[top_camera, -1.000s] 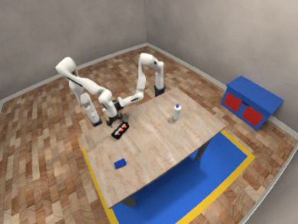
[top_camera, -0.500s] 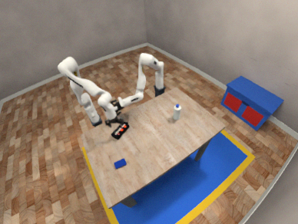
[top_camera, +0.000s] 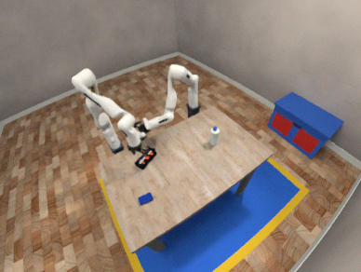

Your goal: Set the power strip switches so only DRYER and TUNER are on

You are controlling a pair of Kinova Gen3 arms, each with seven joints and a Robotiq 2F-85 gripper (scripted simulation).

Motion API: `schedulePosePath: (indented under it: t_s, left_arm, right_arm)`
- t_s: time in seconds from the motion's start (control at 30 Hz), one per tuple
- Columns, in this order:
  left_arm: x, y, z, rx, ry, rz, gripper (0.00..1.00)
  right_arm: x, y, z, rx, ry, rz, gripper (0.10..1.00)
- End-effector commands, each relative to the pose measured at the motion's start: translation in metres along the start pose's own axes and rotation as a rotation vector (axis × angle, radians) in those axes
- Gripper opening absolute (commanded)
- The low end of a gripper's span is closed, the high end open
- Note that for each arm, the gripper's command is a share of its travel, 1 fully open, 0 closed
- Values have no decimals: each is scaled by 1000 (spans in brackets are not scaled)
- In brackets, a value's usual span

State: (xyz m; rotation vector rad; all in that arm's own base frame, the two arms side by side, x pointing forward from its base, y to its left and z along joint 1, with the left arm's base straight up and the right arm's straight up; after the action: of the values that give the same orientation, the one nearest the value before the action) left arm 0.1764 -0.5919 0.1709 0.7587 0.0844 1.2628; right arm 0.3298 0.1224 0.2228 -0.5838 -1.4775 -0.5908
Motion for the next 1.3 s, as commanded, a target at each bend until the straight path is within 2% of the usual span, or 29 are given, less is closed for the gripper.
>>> schedulePosePath:
  t_s: [0.0,0.3,0.53,1.03,1.07,1.27]
  left_arm:
    - [0,1,1,-2,2,-1,1000]
    - [0,1,1,-2,2,-1,1000]
    - [0,1,1,-2,2,-1,1000]
    - [0,1,1,-2,2,-1,1000]
    - [0,1,1,-2,2,-1,1000]
    - [0,1,1,-2,2,-1,1000]
  right_arm:
    - [-3,1,3,-81,-1,-1,1000]
    - [-5,0,-1,-205,-6,-3,1000]
    - [-6,-1,-3,-261,-9,-6,1000]
    - [-6,-1,-4,-291,-11,-7,1000]
    - [-6,-1,-4,-291,-11,-7,99]
    - [-6,-1,-4,-291,-11,-7,99]
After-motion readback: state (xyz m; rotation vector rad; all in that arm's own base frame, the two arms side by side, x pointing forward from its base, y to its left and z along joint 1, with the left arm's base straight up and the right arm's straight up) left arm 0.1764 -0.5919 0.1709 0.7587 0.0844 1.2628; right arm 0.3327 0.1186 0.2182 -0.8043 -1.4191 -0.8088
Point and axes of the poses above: on each arm, the point where the finger pads meet when closed, its own x axis back along the fingers, its own y axis across the jaws, z = x × y, the point moved 10 cm from there along x, back along the fingers, and after that the axes turned 7 degrees about x, right-handed, at the moved point
